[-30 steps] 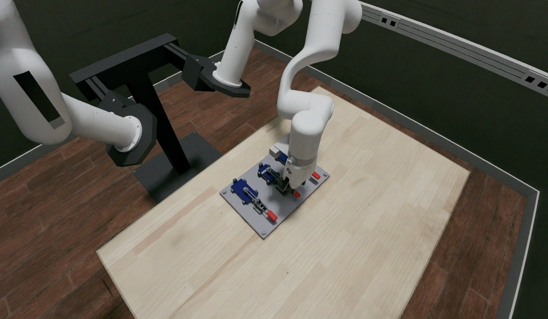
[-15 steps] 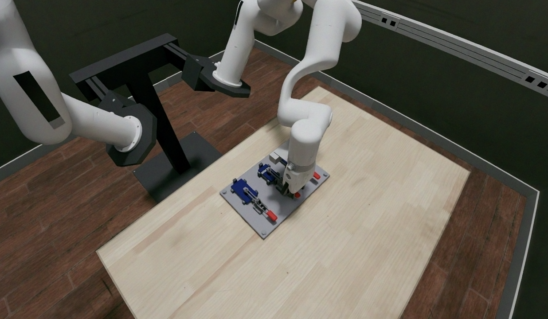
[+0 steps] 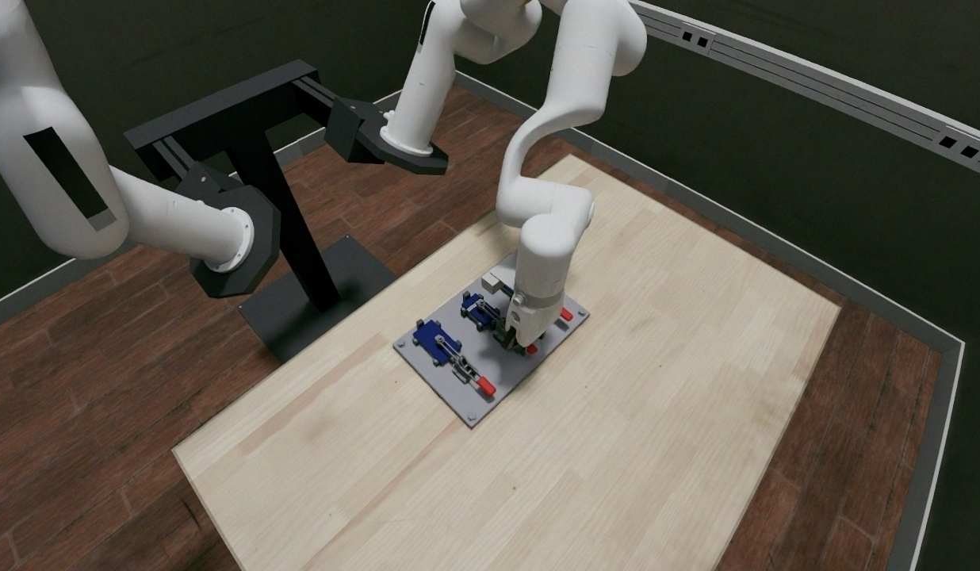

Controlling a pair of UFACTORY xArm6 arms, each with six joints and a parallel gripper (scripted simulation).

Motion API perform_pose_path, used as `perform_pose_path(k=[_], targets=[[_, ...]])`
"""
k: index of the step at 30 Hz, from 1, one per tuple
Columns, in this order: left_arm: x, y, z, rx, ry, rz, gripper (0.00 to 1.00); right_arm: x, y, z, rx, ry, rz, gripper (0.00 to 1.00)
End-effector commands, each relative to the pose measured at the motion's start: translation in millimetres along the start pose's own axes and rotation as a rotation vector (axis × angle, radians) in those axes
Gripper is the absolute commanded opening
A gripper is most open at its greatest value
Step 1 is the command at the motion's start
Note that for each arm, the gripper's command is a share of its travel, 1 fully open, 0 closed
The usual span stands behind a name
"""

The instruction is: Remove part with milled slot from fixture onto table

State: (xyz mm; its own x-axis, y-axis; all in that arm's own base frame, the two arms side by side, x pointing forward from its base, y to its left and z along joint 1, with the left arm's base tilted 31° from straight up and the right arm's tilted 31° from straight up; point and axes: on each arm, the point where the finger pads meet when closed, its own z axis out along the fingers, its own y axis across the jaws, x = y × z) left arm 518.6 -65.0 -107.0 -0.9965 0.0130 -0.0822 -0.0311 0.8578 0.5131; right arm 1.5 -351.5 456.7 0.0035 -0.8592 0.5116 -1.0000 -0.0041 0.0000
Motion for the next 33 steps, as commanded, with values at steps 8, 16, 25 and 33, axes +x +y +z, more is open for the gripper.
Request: perform_pose_path(k=[8, 16, 25, 33], targets=[[-1.9, -0.4, 8.0, 0.002, -0.004, -0.001, 0.48, 1.0, 0.0, -1.7, 0.000, 0.004, 0.000, 1.00], [-1.9, -0.5, 23.5, 0.002, -0.004, -0.001, 0.48, 1.0, 0.0, -1.7, 0.000, 0.004, 0.000, 1.00], [-1.9, -0.5, 26.4, 0.002, -0.004, -0.001, 0.48, 1.0, 0.0, -1.7, 0.000, 0.004, 0.000, 1.00], [-1.9, -0.5, 26.5, 0.002, -0.004, -0.001, 0.48, 1.0, 0.0, -1.7, 0.000, 0.004, 0.000, 1.00]])
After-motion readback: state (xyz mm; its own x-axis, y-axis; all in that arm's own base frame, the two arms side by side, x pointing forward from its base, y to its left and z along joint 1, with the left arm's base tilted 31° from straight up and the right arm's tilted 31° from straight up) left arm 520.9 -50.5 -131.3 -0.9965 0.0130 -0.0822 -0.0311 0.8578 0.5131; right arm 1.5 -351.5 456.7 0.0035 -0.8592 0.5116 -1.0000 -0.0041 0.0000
